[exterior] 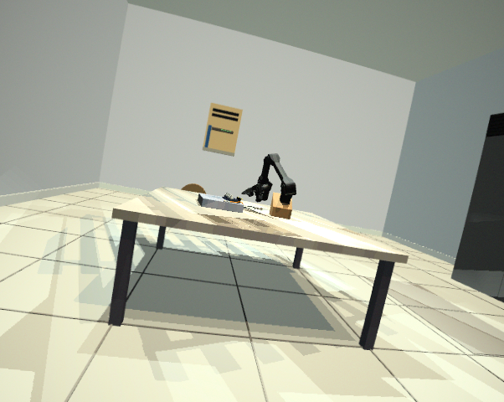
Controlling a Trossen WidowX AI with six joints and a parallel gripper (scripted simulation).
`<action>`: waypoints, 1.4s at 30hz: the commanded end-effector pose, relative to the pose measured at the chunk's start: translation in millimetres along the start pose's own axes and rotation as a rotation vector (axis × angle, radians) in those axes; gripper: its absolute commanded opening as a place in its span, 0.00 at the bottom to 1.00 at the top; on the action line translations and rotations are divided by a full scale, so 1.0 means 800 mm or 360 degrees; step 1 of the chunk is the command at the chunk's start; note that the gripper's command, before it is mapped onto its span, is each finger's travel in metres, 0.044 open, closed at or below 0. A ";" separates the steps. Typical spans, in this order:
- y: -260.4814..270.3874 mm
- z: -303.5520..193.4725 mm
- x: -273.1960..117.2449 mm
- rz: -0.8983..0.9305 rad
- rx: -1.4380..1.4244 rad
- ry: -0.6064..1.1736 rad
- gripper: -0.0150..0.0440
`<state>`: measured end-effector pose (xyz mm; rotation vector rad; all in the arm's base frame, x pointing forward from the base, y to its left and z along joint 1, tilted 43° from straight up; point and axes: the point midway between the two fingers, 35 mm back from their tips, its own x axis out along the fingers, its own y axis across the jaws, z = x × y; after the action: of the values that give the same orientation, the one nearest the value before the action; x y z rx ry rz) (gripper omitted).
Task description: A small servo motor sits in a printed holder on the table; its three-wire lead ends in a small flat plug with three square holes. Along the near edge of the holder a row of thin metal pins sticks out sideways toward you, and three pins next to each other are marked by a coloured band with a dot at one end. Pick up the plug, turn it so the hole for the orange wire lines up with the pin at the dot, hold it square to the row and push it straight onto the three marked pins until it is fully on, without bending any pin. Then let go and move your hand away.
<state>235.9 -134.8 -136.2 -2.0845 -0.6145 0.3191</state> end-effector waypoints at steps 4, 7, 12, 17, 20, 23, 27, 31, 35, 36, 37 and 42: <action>-0.001 0.001 0.001 -0.0008 -0.0015 -0.0013 0.75; -0.002 0.001 0.001 -0.0015 -0.0037 -0.0023 0.62; -0.005 0.001 0.004 -0.0037 -0.0086 -0.0060 0.45; -0.009 0.000 0.005 -0.0055 -0.0133 -0.0090 0.45; -0.012 -0.002 0.007 -0.0073 -0.0192 -0.0123 0.45; -0.016 -0.002 0.010 -0.0096 -0.0263 -0.0161 0.45; -0.022 -0.004 0.014 -0.0128 -0.0336 -0.0216 0.45; -0.028 -0.007 0.019 -0.0163 -0.0448 -0.0278 0.45; -0.038 -0.011 0.026 -0.0218 -0.0611 -0.0367 0.45; -0.040 -0.012 0.027 -0.0233 -0.0657 -0.0392 0.45; -0.042 -0.013 0.029 -0.0248 -0.0704 -0.0417 0.45; -0.053 -0.017 0.037 -0.0322 -0.0935 -0.0537 0.45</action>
<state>252.5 -114.3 -97.6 -2.4593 -1.1319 0.4032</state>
